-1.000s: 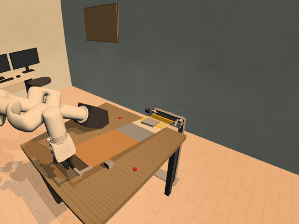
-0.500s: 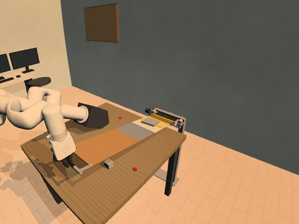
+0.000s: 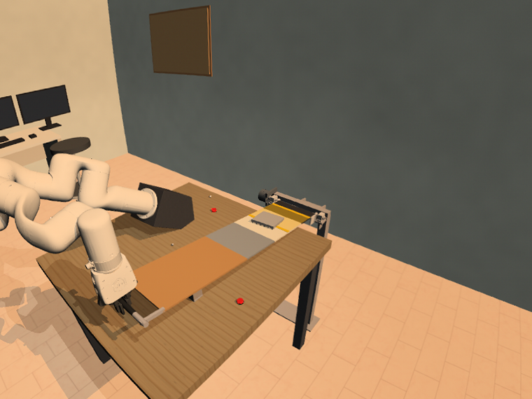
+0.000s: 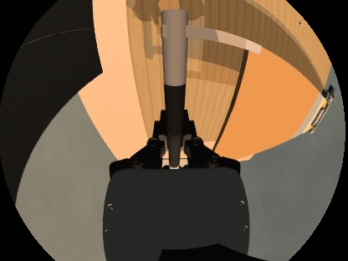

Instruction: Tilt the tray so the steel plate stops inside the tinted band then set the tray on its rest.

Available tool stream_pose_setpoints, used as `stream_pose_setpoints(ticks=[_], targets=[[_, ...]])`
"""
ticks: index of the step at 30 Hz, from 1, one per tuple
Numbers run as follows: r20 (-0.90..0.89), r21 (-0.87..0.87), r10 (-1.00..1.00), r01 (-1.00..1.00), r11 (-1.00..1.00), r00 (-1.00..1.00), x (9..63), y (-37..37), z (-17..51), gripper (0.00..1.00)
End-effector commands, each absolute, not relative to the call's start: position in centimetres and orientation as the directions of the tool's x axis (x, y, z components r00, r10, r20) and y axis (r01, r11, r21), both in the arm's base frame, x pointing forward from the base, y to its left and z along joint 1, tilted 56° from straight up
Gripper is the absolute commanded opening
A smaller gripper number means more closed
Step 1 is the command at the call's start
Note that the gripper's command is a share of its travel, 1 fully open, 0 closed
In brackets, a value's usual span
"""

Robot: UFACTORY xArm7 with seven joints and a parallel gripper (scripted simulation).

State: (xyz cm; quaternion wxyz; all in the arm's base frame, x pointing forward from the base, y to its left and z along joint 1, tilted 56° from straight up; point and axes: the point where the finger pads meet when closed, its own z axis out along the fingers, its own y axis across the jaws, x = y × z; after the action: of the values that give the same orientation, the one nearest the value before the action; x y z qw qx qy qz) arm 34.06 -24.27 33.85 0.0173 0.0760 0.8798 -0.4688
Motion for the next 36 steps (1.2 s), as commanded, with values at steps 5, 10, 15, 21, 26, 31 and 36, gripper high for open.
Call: stream_pose_setpoints(ticks=[5,10,15,21,26,31,36], targets=[[-0.105,-0.822,0.112,0.15,0.549,-0.988,34.3,-24.2,33.9,0.0],[-0.105,-0.822,0.112,0.15,0.549,-0.988,34.3,-22.9,34.5,0.0],[-0.105,-0.822,0.112,0.15,0.549,-0.988,34.8,-16.4,37.3,0.0],[-0.105,-0.822,0.112,0.15,0.549,-0.988,34.3,-23.4,34.3,0.0],[-0.105,-0.822,0.112,0.15,0.549,-0.988,34.3,-23.4,34.3,0.0],[-0.105,-0.822,0.112,0.15,0.549,-0.988,34.3,-23.9,34.1,0.0],[-0.105,-0.822,0.112,0.15,0.549,-0.988,34.3,-23.9,34.1,0.0]])
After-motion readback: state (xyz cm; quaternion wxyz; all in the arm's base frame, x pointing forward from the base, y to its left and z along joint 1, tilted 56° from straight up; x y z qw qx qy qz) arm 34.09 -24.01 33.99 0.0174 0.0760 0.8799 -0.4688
